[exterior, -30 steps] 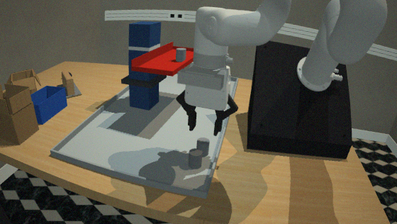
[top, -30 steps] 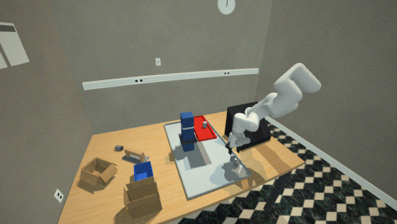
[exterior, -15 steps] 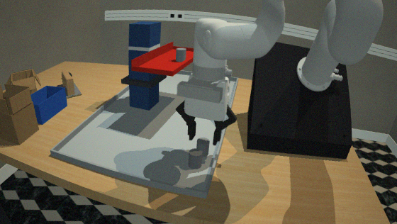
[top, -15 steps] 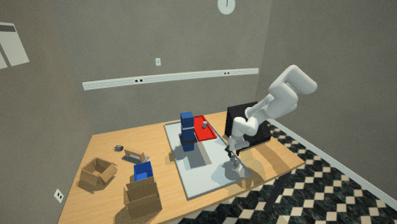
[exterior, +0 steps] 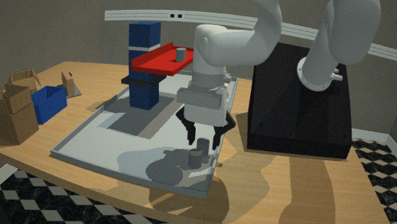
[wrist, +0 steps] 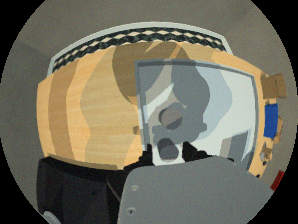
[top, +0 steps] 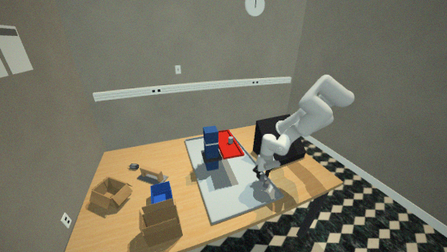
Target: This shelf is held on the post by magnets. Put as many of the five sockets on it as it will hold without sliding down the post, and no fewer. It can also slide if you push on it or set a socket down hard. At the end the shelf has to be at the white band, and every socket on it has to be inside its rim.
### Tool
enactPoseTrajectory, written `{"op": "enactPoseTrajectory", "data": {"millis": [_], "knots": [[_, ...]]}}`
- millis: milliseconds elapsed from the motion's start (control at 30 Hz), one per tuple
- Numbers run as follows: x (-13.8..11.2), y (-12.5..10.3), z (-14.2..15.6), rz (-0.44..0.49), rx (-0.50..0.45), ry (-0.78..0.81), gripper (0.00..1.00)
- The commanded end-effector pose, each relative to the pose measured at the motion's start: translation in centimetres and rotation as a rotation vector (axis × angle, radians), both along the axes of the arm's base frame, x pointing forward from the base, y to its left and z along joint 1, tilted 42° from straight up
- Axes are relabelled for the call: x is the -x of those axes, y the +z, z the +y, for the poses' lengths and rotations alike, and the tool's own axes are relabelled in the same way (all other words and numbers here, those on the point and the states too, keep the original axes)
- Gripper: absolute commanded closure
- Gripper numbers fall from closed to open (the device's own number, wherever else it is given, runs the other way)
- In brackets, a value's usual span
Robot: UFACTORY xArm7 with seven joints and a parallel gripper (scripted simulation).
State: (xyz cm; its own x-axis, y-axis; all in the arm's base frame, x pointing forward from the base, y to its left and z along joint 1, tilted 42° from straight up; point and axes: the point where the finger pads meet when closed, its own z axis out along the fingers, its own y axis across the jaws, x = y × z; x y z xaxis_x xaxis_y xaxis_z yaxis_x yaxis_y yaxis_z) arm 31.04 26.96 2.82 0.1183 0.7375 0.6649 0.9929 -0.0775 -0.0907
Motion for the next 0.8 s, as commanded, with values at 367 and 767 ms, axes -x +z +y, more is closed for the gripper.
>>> {"op": "enactPoseTrajectory", "data": {"millis": [367,767], "knots": [[-0.20,-0.51,0.39,-0.003,0.000,-0.003,0.39],[-0.20,-0.56,0.44,-0.003,0.000,-0.003,1.00]]}}
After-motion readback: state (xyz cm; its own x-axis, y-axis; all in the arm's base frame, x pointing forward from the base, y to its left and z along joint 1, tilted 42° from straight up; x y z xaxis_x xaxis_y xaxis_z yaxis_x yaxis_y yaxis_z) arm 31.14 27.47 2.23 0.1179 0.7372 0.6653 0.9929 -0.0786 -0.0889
